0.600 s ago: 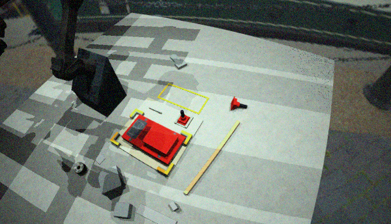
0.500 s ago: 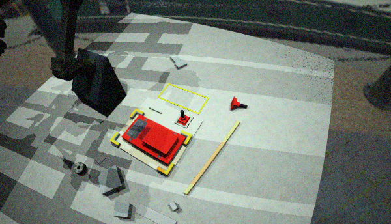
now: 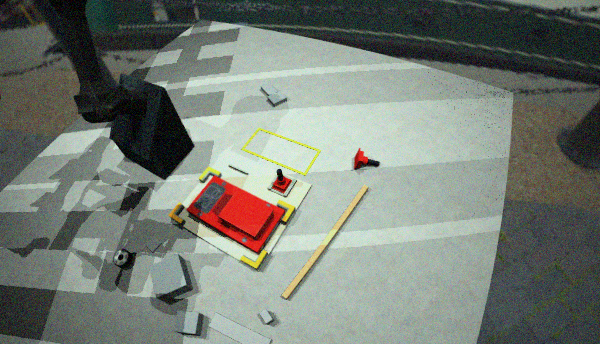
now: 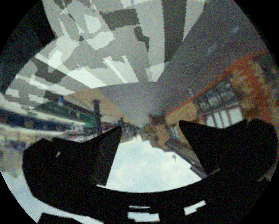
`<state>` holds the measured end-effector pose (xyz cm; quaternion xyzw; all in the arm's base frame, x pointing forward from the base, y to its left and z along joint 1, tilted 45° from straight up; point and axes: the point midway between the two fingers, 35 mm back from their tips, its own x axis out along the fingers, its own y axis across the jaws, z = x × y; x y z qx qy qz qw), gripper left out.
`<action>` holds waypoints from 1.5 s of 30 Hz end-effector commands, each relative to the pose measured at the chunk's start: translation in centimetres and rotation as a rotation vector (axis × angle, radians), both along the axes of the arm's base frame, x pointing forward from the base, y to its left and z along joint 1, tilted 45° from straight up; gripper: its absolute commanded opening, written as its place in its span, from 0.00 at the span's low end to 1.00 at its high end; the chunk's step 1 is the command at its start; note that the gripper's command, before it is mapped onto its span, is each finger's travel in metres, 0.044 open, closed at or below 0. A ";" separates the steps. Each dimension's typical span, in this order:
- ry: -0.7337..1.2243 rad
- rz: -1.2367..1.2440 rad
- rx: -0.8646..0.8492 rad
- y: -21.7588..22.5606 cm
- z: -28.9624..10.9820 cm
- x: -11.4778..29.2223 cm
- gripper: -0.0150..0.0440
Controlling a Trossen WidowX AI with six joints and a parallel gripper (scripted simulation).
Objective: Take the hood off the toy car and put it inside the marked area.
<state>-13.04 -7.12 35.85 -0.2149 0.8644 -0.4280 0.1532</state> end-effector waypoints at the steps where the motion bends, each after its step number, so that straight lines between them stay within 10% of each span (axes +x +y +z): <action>1: -0.078 0.131 -0.032 -4.7 0.1 2.1 1.00; 21: -0.631 0.608 0.025 -18.5 -9.7 26.5 1.00; 34: -0.865 0.630 0.173 -12.6 -22.6 41.7 1.00; 45: -0.906 0.577 0.236 -4.7 -32.6 46.5 1.00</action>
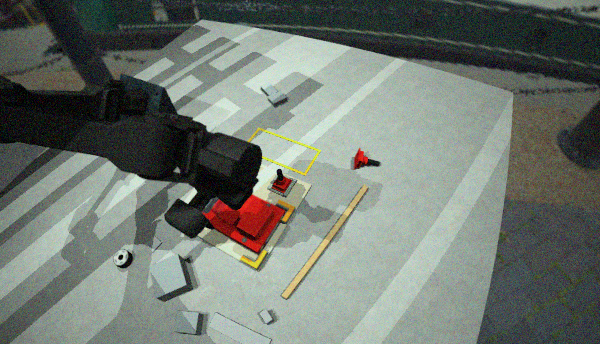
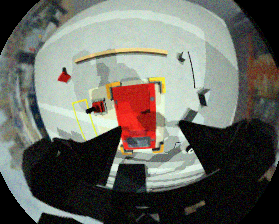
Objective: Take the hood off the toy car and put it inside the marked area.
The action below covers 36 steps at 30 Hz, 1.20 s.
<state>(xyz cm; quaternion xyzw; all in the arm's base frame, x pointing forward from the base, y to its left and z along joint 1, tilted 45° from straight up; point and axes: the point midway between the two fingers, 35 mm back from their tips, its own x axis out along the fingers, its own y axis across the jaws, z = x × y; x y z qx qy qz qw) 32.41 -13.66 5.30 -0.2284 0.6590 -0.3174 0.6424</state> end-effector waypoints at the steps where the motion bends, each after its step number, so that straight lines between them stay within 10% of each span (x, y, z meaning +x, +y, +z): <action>1: -0.008 -0.013 0.013 1.9 -2.0 1.1 1.00; 36: -0.008 -0.013 0.013 -0.1 -4.0 1.0 1.00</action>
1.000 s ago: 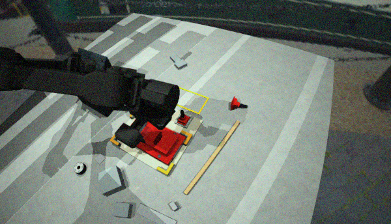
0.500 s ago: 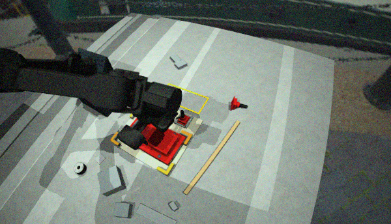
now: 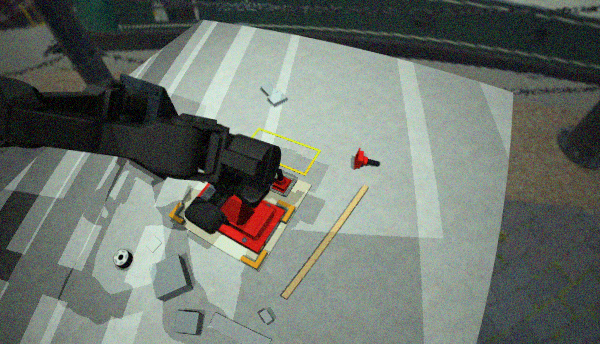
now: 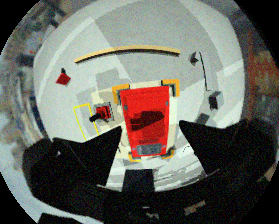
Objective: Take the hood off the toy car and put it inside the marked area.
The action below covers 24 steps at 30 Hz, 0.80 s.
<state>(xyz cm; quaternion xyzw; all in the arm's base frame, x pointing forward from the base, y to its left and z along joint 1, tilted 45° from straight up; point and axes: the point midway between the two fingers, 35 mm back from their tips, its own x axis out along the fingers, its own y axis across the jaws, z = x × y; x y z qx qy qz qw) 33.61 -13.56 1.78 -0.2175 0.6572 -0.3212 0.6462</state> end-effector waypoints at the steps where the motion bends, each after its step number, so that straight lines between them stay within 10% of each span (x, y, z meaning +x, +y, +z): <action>1: 0.008 0.003 0.004 -0.2 -0.5 -0.2 1.00; 24: 0.009 0.003 0.001 -1.8 -2.1 -0.3 1.00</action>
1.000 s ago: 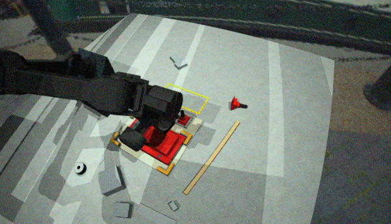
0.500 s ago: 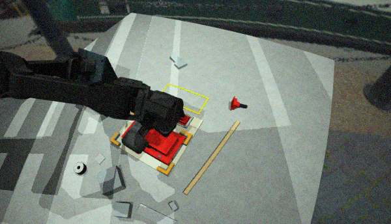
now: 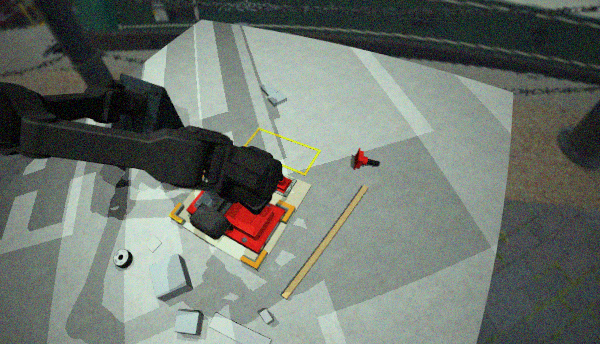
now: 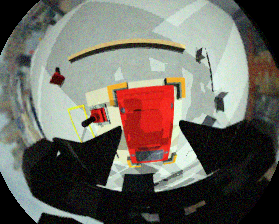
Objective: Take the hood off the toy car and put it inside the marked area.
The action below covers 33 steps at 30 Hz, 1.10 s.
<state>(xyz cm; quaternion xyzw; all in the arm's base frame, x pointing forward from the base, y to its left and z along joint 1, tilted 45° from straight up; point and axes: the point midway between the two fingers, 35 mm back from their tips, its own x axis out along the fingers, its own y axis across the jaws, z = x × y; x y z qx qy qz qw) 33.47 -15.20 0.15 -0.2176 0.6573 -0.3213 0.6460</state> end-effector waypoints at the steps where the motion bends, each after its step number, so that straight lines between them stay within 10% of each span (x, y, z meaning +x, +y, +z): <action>1: 0.008 0.003 0.002 -0.2 -0.5 -0.2 1.00; 33: 0.009 0.003 0.001 -1.3 -1.5 -0.3 1.00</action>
